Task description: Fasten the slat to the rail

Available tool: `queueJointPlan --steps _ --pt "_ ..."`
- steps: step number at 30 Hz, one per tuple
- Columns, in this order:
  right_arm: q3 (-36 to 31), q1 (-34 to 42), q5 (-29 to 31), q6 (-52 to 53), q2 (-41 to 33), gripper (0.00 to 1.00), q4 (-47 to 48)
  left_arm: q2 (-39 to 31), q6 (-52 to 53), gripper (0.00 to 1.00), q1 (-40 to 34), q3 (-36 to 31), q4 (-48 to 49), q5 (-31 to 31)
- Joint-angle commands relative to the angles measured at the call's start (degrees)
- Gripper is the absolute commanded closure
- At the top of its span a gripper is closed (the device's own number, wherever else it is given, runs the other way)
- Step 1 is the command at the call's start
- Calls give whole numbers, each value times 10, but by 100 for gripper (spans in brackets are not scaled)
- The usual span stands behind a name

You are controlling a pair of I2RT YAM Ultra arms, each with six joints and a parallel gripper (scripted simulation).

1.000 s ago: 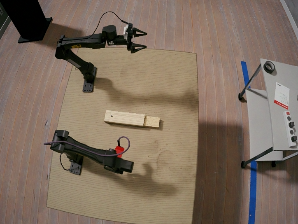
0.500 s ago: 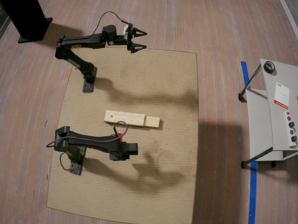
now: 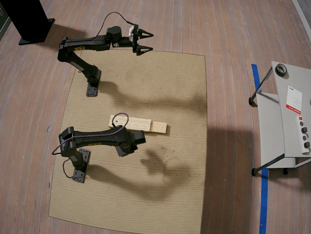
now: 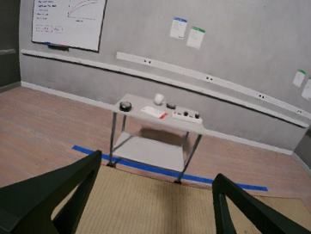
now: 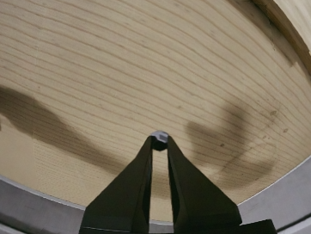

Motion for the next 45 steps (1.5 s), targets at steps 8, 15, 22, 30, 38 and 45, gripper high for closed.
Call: queueJointPlan --steps 8,15,22,30,38,45 --pt "41 75 -4 -54 21 88 -22 -6 1 0 3 2 7 5" --pt "61 137 -4 -87 36 88 -26 -6 1 0 3 2 7 5" --pt "75 181 -4 -110 47 88 -29 -6 1 0 3 2 7 5" --pt "95 249 -4 -146 63 88 -33 -6 1 0 3 2 7 5" --pt "112 300 -4 -172 76 88 -37 -6 1 0 3 2 7 5" --pt "125 337 -7 -191 91 88 -40 -6 1 0 3 2 7 5"
